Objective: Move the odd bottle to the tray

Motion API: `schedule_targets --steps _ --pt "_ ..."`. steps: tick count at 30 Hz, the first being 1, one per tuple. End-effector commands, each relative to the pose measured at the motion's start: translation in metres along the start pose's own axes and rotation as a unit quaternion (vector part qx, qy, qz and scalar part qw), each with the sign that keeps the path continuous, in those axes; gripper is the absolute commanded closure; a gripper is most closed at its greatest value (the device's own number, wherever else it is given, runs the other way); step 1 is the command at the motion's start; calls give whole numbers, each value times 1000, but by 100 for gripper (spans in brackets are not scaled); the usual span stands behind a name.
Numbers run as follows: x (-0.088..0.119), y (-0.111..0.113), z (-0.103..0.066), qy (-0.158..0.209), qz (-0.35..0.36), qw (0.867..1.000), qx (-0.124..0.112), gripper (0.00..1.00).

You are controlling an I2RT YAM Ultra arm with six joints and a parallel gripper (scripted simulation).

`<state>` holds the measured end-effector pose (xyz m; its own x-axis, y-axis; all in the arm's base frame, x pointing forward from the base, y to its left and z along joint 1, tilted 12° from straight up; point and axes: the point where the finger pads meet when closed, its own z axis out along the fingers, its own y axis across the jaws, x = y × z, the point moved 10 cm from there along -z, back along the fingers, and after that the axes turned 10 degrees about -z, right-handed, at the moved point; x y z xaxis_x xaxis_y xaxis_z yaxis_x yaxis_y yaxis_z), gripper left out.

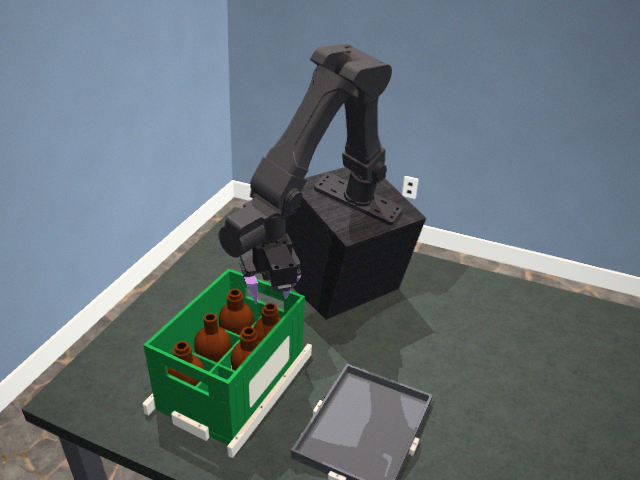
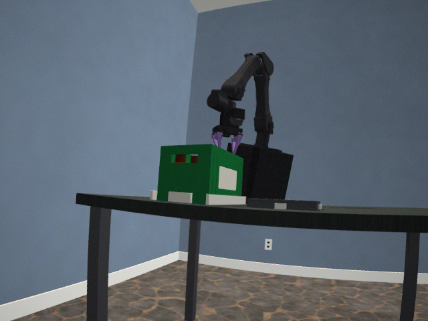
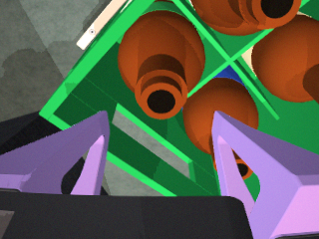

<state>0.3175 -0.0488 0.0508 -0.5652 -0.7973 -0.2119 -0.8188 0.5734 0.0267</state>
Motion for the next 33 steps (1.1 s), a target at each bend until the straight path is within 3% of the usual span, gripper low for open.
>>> schedule_targets --steps 1,15,32,33 --pt "0 2 2 -2 2 1000 3 39" --pt "1 2 2 -2 2 1000 2 39" --pt "1 5 14 2 2 1000 -7 39" --pt "0 2 4 -6 1 1000 10 39"
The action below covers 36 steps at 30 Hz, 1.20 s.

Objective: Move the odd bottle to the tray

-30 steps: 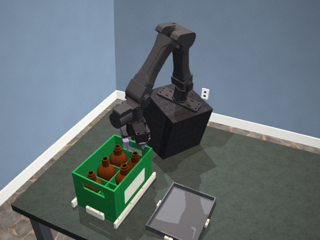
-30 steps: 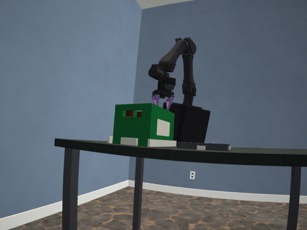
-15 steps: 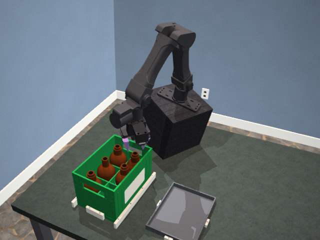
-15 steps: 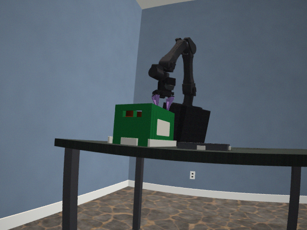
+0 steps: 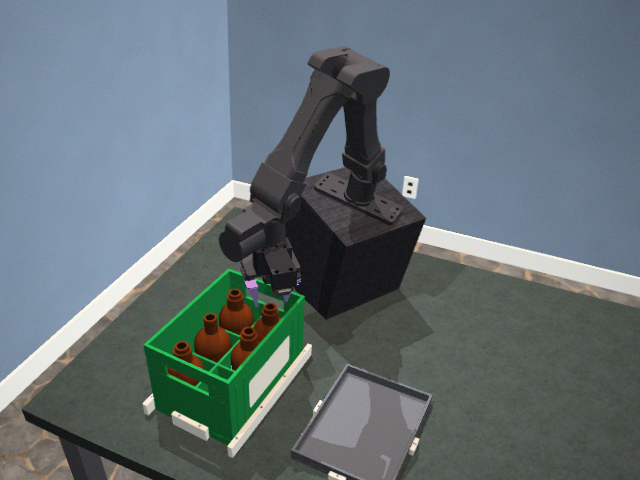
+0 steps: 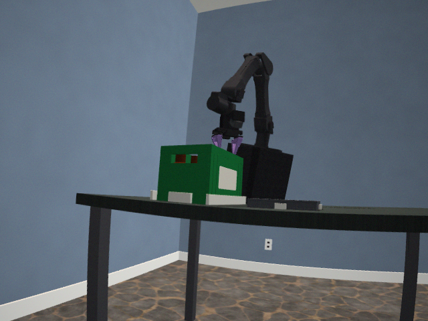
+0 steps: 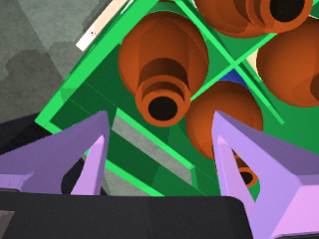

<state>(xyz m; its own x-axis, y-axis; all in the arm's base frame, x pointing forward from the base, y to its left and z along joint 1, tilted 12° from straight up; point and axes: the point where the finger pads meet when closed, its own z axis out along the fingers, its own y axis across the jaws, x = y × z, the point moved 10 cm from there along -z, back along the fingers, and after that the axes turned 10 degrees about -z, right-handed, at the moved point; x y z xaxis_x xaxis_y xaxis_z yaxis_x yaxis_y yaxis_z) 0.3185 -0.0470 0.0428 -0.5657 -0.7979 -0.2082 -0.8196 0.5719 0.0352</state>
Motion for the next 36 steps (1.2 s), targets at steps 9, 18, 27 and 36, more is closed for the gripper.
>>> schedule_targets --steps 9,18,27,36 --pt "3 5 17 0 4 1000 -2 39" --pt "-1 0 16 -7 1 1000 13 39" --pt "1 4 29 -3 2 1000 5 39" --pt "1 3 31 -5 2 1000 8 39"
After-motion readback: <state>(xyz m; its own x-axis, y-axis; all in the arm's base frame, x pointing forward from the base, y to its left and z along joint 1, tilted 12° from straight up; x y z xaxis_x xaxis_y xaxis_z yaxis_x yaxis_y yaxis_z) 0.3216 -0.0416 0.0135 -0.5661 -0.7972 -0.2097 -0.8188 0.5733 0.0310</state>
